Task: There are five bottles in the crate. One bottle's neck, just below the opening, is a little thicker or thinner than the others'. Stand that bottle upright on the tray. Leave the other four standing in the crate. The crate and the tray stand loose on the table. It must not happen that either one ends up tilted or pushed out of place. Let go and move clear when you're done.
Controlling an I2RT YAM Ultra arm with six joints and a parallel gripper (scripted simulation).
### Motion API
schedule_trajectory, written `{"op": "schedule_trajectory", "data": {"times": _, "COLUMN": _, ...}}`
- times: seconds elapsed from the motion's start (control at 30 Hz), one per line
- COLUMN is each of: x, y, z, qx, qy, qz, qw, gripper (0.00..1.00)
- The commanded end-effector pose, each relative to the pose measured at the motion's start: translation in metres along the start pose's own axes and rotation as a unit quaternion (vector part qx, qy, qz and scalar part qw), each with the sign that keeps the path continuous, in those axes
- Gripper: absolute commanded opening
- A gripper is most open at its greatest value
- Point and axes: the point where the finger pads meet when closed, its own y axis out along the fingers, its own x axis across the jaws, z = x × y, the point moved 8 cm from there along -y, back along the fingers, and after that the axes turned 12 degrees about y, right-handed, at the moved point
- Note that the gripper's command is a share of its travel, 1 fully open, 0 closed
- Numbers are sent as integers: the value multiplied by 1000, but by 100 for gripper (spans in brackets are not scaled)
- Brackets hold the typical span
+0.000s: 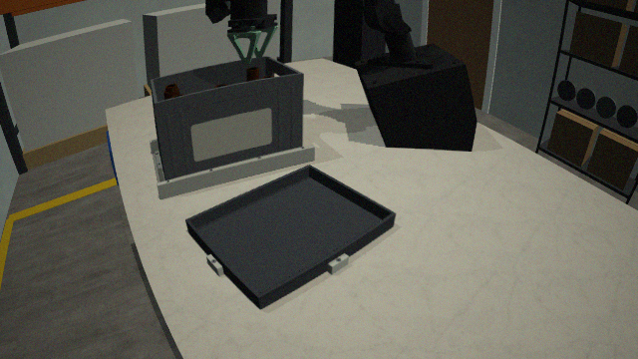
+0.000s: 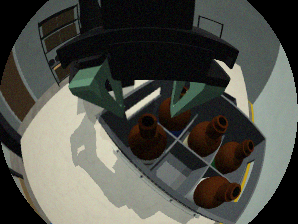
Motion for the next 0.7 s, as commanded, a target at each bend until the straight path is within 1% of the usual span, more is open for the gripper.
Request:
{"op": "schedule_trajectory", "data": {"times": 0.0, "x": 1, "y": 0, "z": -2, "qx": -7, "qy": 0, "qz": -6, "qw": 1000, "gripper": 61}}
{"op": "schedule_trajectory", "data": {"times": 0.67, "x": 0, "y": 1, "z": -2, "qx": -5, "qy": 0, "qz": -4, "qw": 1000, "gripper": 61}}
